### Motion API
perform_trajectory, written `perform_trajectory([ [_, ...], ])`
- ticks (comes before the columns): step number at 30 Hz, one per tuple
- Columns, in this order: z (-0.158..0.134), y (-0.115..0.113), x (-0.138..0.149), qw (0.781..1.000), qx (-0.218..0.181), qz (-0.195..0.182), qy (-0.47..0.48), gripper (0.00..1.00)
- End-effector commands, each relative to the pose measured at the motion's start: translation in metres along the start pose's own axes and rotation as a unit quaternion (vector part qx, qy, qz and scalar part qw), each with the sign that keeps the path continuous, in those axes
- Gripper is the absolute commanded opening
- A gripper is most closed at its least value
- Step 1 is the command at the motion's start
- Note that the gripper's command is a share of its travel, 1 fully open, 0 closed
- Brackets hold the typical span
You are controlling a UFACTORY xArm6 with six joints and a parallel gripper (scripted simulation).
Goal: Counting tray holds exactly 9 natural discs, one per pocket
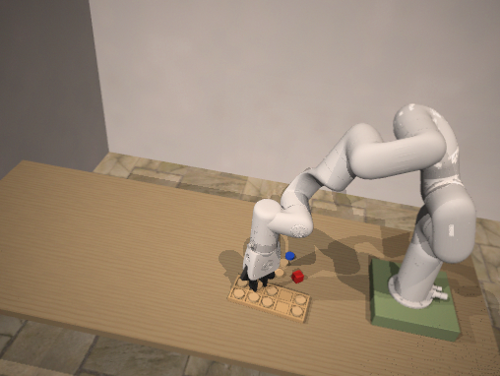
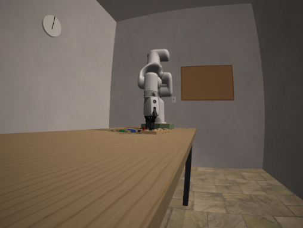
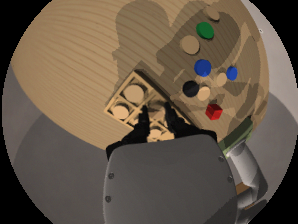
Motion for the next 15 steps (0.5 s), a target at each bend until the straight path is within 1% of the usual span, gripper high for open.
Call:
perform_trajectory([
  [1, 0.0007, -0.0015, -0.0007, 1.000, 0.001, 0.001, 0.000, 0.00],
  [4, 0.0007, -0.0015, -0.0007, 1.000, 0.001, 0.001, 0.000, 0.00],
  [5, 0.0007, -0.0015, -0.0007, 1.000, 0.001, 0.001, 0.000, 0.47],
  [15, 0.0007, -0.0015, -0.0007, 1.000, 0.001, 0.001, 0.000, 0.47],
])
Point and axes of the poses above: the point where the finger pads meet when closed, its own y axis out along the fingers, its own x axis across the jaws, z = x × y, the point moved 3 cm from there along -y, back along the fingers, and after that the axes turned 4 degrees about -y, right-handed, at the moved point
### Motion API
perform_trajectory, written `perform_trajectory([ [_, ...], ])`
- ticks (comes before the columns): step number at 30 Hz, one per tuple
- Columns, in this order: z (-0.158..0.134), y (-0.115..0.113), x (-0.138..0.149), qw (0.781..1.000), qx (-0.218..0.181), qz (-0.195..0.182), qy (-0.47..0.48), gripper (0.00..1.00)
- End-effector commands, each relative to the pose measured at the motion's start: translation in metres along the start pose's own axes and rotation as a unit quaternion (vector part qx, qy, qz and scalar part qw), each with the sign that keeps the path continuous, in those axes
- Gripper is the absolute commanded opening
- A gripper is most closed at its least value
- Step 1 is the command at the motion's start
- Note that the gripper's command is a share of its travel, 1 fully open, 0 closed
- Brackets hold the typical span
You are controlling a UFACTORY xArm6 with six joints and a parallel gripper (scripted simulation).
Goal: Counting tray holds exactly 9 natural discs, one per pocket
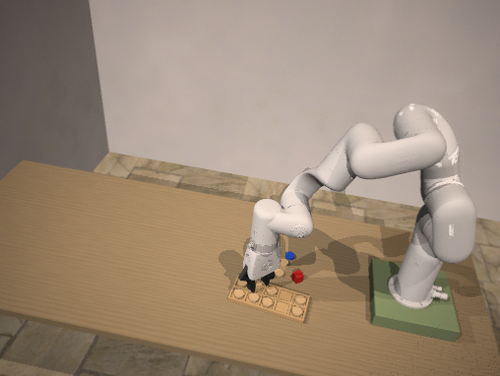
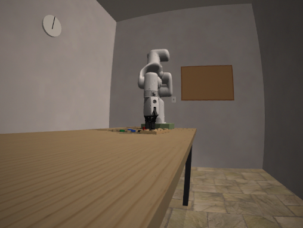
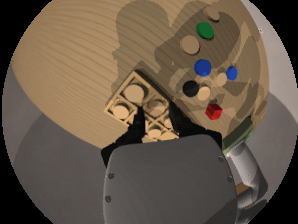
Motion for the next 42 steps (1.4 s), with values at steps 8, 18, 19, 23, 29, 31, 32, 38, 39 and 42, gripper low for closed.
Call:
perform_trajectory([
  [8, 0.001, -0.001, 0.000, 1.000, 0.001, 0.001, 0.000, 0.47],
  [18, 0.001, -0.001, 0.000, 1.000, 0.001, 0.001, 0.000, 0.47],
  [19, 0.001, -0.001, 0.000, 1.000, 0.001, 0.001, 0.000, 0.47],
  [23, 0.001, -0.001, 0.000, 1.000, 0.001, 0.001, 0.000, 0.47],
  [29, 0.001, -0.019, -0.001, 1.000, 0.001, 0.001, 0.000, 0.47],
  [31, 0.001, -0.045, -0.001, 1.000, 0.001, 0.001, 0.000, 0.47],
  [32, 0.001, -0.059, -0.001, 1.000, 0.001, 0.001, 0.000, 0.47],
  [38, 0.001, -0.101, 0.000, 1.000, 0.001, 0.001, 0.000, 0.47],
  [39, 0.001, -0.101, 0.000, 1.000, 0.001, 0.001, 0.000, 0.47],
  [42, 0.001, -0.101, 0.000, 1.000, 0.001, 0.001, 0.000, 0.47],
])
Point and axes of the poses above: the point where the finger pads meet when closed, its own y axis out along the fingers, its own x axis across the jaws, z = x × y, the point moved 3 cm from there along -y, back along the fingers, and after that the axes turned 4 degrees about -y, right-handed, at the moved point
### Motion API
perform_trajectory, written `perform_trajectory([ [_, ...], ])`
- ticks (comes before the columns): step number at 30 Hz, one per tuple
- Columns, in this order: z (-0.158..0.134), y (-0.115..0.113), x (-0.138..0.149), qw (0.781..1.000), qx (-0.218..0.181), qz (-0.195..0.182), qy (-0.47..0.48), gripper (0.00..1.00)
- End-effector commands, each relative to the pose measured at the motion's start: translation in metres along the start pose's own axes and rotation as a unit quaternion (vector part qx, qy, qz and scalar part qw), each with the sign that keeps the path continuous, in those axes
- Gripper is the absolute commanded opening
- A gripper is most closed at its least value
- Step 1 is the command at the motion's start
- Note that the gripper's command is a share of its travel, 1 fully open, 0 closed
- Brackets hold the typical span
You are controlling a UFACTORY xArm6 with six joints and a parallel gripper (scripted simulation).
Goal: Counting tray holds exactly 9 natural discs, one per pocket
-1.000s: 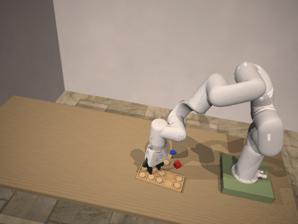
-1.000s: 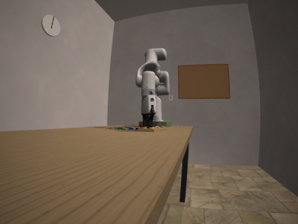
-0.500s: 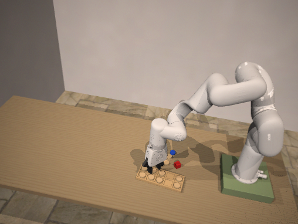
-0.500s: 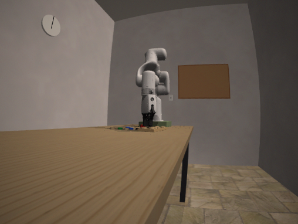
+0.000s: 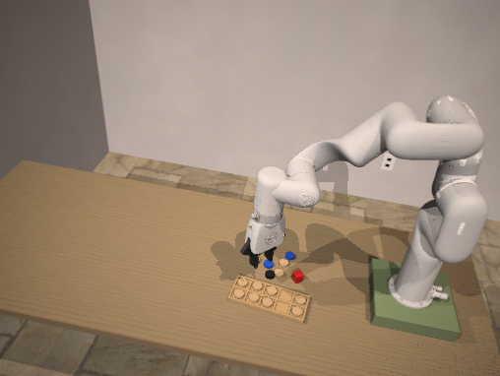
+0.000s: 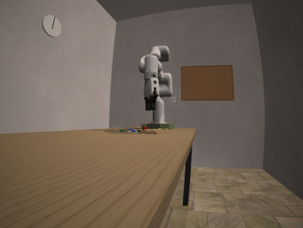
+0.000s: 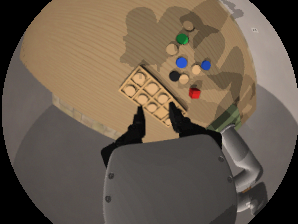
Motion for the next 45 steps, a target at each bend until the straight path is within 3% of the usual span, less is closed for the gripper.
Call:
perform_trajectory([
  [1, 0.000, 0.001, 0.000, 1.000, 0.000, 0.000, 0.000, 0.47],
  [31, 0.001, 0.001, 0.000, 1.000, 0.000, 0.000, 0.002, 0.47],
  [32, 0.010, 0.002, 0.005, 1.000, 0.000, 0.000, 0.015, 0.47],
  [34, 0.054, 0.005, 0.031, 0.997, 0.000, 0.001, 0.083, 0.47],
  [36, 0.054, 0.005, 0.031, 0.997, 0.000, 0.001, 0.083, 0.47],
  [38, 0.112, 0.012, 0.078, 0.984, 0.000, 0.001, 0.178, 0.47],
  [40, 0.148, 0.016, 0.117, 0.970, 0.000, 0.001, 0.244, 0.47],
  [45, 0.157, 0.028, 0.126, 0.966, 0.000, 0.000, 0.259, 0.47],
])
Point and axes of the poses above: the point where the finger pads meet when closed, its own y axis out along the fingers, its own x axis across the jaws, z = x × y, the point moved 3 cm from there along -y, back along the fingers, and after that the axes turned 4 degrees about -y, right-handed, at the moved point
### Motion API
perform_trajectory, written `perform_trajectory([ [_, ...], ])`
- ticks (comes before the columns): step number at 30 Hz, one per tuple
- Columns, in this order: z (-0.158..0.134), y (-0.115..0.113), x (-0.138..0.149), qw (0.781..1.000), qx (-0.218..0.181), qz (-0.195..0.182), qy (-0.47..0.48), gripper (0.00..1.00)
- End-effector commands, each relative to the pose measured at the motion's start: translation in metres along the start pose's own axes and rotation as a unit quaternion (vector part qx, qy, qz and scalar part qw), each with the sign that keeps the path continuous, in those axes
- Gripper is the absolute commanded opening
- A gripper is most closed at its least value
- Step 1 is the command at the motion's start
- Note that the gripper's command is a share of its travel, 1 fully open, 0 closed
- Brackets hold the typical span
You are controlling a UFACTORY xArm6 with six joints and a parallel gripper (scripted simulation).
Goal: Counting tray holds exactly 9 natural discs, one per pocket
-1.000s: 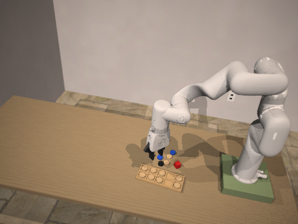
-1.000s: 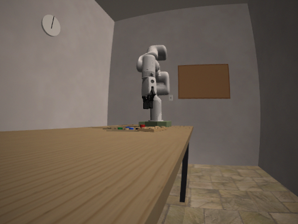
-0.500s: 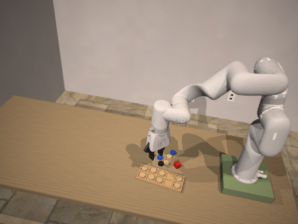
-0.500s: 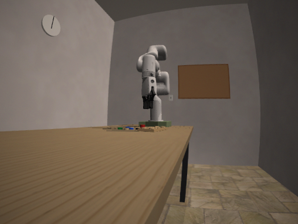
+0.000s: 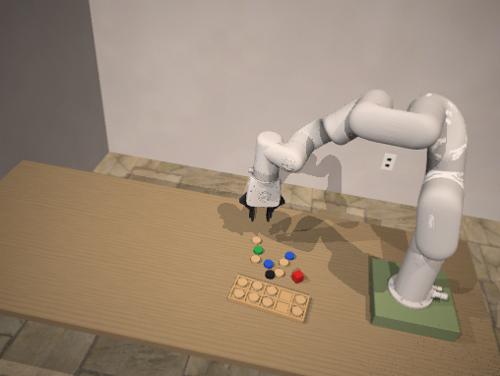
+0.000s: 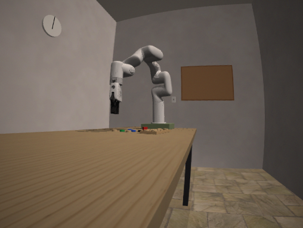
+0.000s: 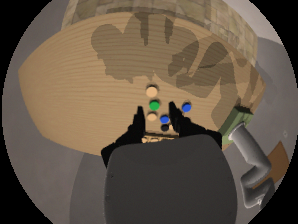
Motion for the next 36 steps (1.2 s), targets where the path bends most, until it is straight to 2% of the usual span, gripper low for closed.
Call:
perform_trajectory([
  [1, -0.002, 0.016, -0.002, 1.000, 0.000, 0.000, -0.003, 0.47],
  [6, -0.002, 0.085, -0.003, 1.000, 0.000, 0.000, -0.003, 0.47],
  [8, -0.002, 0.085, -0.003, 1.000, 0.000, 0.000, -0.003, 0.47],
  [10, -0.002, 0.095, -0.003, 1.000, 0.000, 0.000, -0.003, 0.47],
  [20, -0.002, 0.095, -0.003, 1.000, 0.000, 0.000, -0.003, 0.47],
  [21, -0.002, 0.095, -0.003, 1.000, 0.000, 0.000, -0.003, 0.00],
  [36, -0.002, 0.095, -0.003, 1.000, 0.000, 0.000, -0.003, 0.00],
])
Point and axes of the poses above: the point where the finger pads meet when closed, its own y axis out along the fingers, its own x axis across the jaws, z = x × y, the point moved 3 cm from there along -y, back along the fingers, and after that the axes turned 4 degrees about -y, right-handed, at the moved point
